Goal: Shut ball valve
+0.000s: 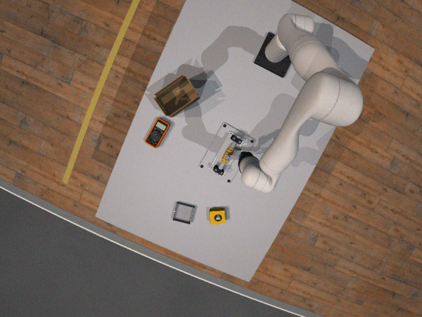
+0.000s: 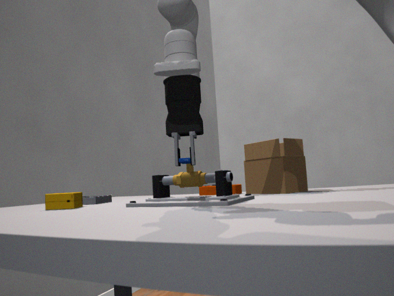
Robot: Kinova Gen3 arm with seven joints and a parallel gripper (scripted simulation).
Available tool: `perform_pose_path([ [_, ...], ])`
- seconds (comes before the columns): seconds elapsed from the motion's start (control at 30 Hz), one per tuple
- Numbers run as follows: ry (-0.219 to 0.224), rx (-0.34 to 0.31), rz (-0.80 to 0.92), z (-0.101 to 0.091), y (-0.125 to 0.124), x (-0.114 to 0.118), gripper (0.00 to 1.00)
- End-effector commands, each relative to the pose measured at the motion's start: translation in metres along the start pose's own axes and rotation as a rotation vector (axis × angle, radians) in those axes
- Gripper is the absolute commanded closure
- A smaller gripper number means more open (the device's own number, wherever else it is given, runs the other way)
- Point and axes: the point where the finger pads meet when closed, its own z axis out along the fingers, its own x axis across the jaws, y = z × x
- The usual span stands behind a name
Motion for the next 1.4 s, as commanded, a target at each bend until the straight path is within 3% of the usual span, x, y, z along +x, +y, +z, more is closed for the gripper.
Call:
perform_pose_path([
  [0.0, 0.003, -0.001, 0.02, -0.001, 0.0, 0.003, 1.0],
  [1.37, 0.003, 0.0, 0.233, -0.001, 0.003, 0.022, 1.0],
])
